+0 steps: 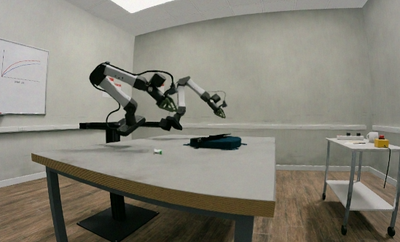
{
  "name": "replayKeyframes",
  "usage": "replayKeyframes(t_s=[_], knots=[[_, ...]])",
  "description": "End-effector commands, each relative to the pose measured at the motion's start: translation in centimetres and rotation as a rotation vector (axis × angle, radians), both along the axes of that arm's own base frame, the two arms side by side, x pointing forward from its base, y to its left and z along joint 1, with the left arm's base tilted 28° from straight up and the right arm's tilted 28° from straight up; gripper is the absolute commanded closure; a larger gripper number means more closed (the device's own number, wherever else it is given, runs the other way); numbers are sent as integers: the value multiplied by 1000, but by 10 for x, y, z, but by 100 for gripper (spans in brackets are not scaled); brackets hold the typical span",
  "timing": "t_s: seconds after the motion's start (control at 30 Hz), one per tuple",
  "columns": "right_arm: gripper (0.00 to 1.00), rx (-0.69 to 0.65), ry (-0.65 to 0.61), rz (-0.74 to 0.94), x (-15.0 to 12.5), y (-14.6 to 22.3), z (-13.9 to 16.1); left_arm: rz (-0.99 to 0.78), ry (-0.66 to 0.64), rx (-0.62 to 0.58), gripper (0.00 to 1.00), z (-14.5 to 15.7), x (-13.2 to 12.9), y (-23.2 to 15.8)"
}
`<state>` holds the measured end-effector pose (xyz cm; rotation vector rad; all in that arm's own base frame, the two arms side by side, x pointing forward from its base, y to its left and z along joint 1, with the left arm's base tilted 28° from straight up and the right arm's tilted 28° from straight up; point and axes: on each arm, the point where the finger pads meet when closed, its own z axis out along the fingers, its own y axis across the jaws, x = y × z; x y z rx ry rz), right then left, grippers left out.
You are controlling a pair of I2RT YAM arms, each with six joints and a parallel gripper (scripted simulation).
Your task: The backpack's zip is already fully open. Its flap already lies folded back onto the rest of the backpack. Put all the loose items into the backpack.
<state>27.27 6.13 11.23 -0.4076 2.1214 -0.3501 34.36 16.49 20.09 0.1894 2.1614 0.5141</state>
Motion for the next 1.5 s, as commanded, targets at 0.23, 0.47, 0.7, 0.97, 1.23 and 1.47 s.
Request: replayKeyframes(t_s=[0.23, 0.47, 0.7, 0.97, 1.23, 1.47], knots=[[37, 29, -85, -533, -20, -80, -40, -4, -11, 4, 10, 4, 1, -1], [37, 122, -237, -862, -21, -132, -71, -4, -11, 4, 10, 4, 1, -1], [37, 204, -361, -1089, -12, -167, -87, -4, -11, 4, 10, 4, 1, -1], [37, 192, -354, -1083, -3, -167, -86, -4, -11, 4, 10, 4, 1, -1], [37, 188, -342, -1075, -6, -165, -89, -4, -11, 4, 10, 4, 1, -1], [37, 189, -326, -1075, -10, -168, -102, -4, -11, 4, 10, 4, 1, -1]])
